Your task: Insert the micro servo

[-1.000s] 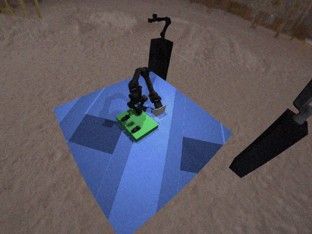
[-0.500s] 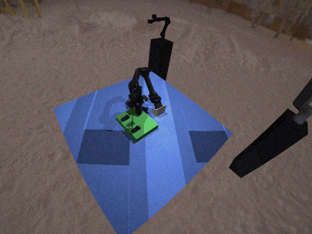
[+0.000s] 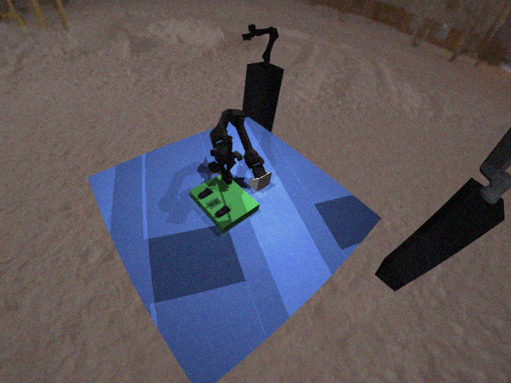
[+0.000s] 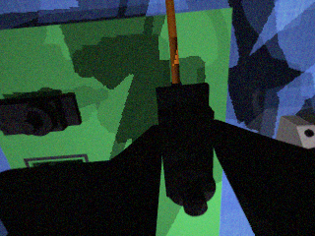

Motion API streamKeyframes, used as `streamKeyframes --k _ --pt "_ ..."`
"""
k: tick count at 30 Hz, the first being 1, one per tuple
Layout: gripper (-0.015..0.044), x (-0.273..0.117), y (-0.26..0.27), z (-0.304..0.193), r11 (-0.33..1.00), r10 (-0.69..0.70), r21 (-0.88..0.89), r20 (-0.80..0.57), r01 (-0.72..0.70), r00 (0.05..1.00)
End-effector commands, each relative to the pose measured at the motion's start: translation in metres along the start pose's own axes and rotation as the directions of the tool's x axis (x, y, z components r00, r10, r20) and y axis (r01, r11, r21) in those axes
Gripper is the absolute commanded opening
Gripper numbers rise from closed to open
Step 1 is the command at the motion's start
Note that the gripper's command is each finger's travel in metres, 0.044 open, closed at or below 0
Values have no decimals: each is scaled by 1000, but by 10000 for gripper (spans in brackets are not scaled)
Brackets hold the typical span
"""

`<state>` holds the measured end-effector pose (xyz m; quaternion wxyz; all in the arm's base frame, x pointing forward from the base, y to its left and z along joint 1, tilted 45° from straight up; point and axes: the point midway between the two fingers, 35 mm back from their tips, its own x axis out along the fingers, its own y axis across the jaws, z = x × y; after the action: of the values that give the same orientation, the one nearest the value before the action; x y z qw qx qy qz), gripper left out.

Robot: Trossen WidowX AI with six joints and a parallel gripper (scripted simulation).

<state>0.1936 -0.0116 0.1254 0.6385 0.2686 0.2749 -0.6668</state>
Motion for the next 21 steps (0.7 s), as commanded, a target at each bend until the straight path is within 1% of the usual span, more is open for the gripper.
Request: streamKeyframes --k 1,8,13,21 --pt "0 -2 7 0 1000 1 7 -6 -1 1000" --pt "0 -2 37 -1 1000 2 9 -6 -2 1000" --pt "0 -2 41 -4 1000 2 9 -6 -2 1000" --pt "0 -2 41 -42 1000 3 9 -8 -3 1000"
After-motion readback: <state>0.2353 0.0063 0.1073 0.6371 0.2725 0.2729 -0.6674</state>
